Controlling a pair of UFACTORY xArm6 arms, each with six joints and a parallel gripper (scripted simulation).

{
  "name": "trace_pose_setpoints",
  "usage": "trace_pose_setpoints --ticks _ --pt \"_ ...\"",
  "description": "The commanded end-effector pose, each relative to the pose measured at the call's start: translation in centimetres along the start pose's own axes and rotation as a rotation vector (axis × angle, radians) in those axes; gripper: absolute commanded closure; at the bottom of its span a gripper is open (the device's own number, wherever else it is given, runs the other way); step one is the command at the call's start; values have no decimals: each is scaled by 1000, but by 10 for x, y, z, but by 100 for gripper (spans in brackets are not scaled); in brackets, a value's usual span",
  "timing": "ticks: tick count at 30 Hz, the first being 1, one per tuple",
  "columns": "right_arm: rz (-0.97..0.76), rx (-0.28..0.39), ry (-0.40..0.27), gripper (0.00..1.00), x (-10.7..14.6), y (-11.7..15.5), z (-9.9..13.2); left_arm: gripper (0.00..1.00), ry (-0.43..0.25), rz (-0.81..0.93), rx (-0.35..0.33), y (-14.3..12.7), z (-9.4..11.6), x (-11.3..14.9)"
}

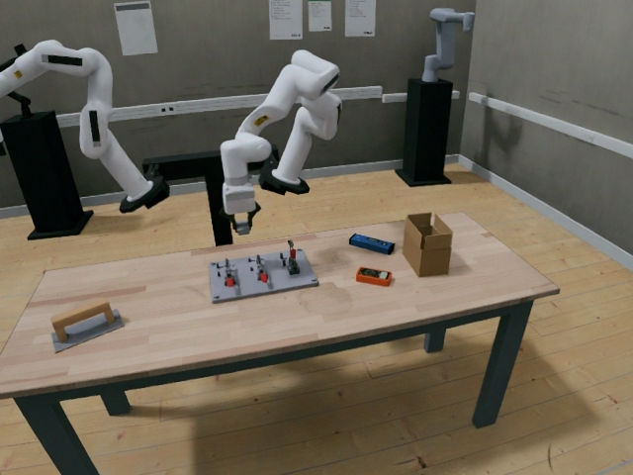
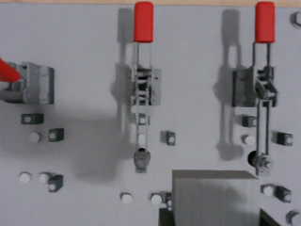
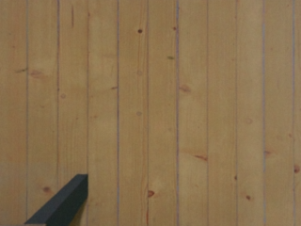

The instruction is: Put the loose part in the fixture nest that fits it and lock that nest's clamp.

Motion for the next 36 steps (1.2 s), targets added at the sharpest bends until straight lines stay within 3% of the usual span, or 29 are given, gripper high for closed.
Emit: trace_pose_setpoints --ticks 1,8,21,36 --pt "0 2 7 0 -1 0 3 100 7 0 10 -27 3 -8" --pt "0 2 7 0 -1 0 3 100 7 -2 10 -70 3 -18" --pt "0 2 7 0 -1 0 3 100 7 -4 9 -118 2 -28" --pt "0 2 7 0 -1 0 3 100 7 -4 9 -145 2 -34"
Point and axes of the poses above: on each arm, the point where the finger pads meet when closed, its own z axis back along the fingers, its own y axis across the jaws, x = y × z, the point moved 2 cm from there along z, back along the fingers, and after that the axes turned 14 degrees about z, right-handed, at the moved point
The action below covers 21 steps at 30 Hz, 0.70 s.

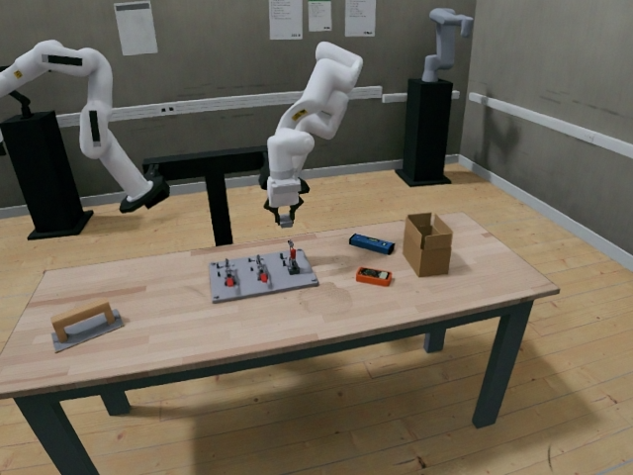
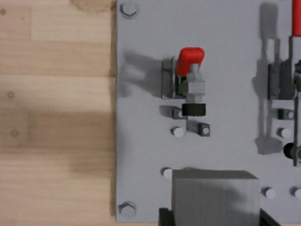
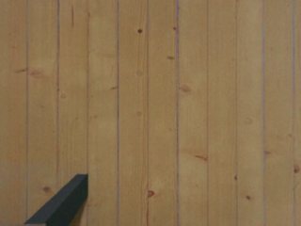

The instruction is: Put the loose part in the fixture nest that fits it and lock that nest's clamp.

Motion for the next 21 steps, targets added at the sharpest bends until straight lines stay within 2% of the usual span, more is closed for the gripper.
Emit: trace_pose_setpoints --ticks 1,21 --pt "0 2 7 0 -1 0 3 100 9 2 9 -2 4 -5" --pt "0 2 7 0 -1 0 3 100 9 2 9 -4 4 -5"
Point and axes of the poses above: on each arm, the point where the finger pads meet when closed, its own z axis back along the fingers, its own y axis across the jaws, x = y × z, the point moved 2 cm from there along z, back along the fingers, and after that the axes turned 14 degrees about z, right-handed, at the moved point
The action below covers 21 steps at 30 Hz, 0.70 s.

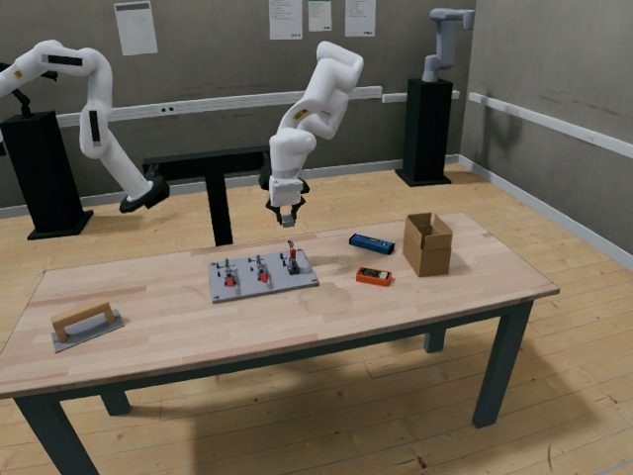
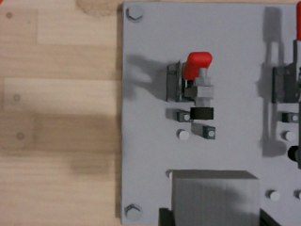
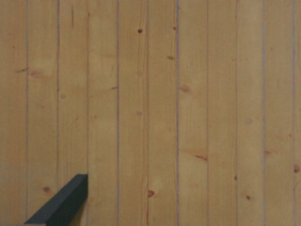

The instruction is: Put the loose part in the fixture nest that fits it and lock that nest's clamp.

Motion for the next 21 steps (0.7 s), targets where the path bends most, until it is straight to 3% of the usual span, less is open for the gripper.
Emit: trace_pose_setpoints --ticks 1,21 --pt "0 2 7 0 -1 0 3 100 4 1 4 1 2 -2" --pt "0 2 7 0 -1 0 3 100 4 1 3 1 -5 -2"
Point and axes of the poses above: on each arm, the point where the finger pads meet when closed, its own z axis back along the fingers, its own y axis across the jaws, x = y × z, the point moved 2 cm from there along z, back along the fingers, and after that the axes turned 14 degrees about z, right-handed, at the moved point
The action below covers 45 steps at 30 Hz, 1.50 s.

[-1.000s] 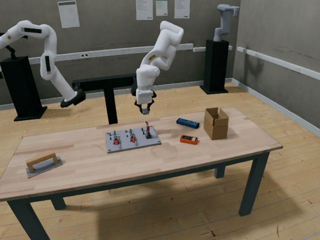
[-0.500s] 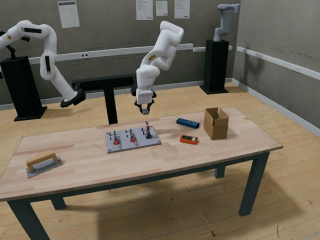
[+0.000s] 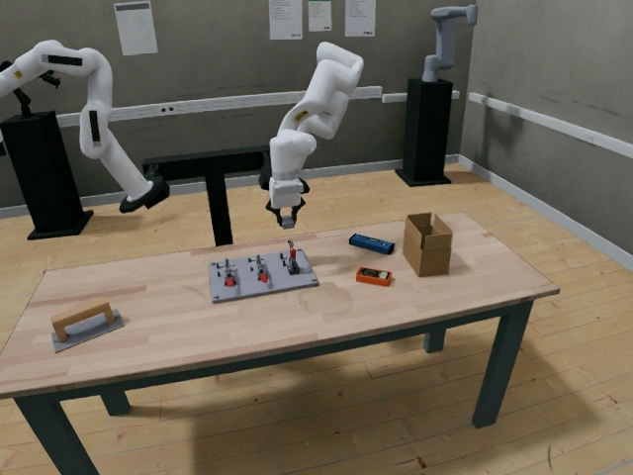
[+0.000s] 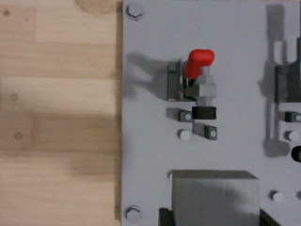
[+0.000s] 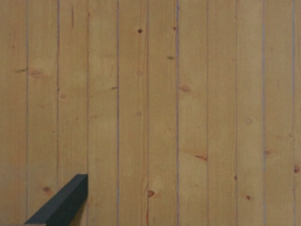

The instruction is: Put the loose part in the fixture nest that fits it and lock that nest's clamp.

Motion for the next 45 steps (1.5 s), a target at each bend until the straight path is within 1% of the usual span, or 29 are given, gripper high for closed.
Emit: trace_pose_setpoints --ticks 1,7,15,17,32,38,45 --pt "0 2 7 0 -1 0 3 100 5 1 4 1 -1 -2" --pt "0 2 7 0 -1 0 3 100 5 1 4 1 -13 -2" --pt "0 2 7 0 -1 0 3 100 5 1 4 1 -35 -2" --pt "0 2 7 0 -1 0 3 100 5 1 4 1 -35 -2" --pt "0 2 7 0 -1 0 3 100 4 1 4 1 -78 -2" --pt "0 2 7 0 -1 0 3 100 4 1 4 2 -84 -6" --pt "0 2 7 0 -1 0 3 100 5 1 4 4 -85 -14"
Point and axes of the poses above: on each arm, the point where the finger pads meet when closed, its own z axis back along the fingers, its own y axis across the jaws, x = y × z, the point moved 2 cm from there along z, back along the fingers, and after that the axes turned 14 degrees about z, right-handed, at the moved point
